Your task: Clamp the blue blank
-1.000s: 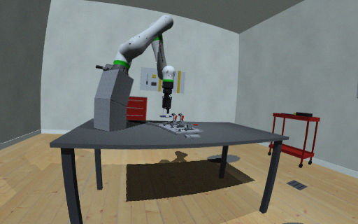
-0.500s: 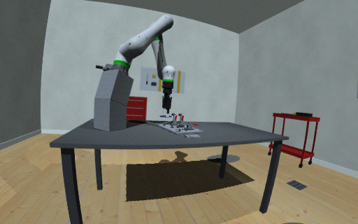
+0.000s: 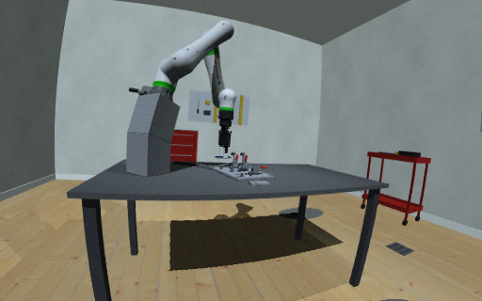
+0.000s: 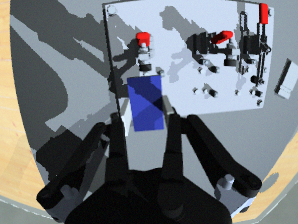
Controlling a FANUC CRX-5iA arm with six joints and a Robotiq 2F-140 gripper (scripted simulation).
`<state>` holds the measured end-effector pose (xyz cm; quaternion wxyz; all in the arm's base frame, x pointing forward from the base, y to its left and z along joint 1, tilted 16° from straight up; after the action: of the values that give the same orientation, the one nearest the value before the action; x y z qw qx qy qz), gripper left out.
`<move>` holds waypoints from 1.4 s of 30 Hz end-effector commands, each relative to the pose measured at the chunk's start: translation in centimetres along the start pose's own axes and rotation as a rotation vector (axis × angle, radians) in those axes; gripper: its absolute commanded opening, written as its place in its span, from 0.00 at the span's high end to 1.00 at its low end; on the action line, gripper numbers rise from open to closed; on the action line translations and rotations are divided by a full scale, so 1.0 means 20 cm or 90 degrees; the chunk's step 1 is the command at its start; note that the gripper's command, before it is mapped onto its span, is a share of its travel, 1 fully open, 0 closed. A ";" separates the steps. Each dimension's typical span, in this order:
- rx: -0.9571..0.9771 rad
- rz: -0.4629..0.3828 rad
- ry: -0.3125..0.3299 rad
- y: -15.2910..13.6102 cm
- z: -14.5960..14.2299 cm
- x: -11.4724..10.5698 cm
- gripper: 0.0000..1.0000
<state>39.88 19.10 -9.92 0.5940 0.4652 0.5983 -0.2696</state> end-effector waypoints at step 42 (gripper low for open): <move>0.000 0.000 0.000 0.01 0.00 0.13 1.00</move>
<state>40.40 19.78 -12.37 0.5940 0.4653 0.5983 -0.2695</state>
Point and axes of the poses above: the point where the finger pads meet when closed, its own x axis out along the fingers, its own z axis across the jaws, y = z × x, the point moved 8 cm from there along -x, back along the fingers, and after that the axes turned 2 degrees about -x, right-handed, at the moved point
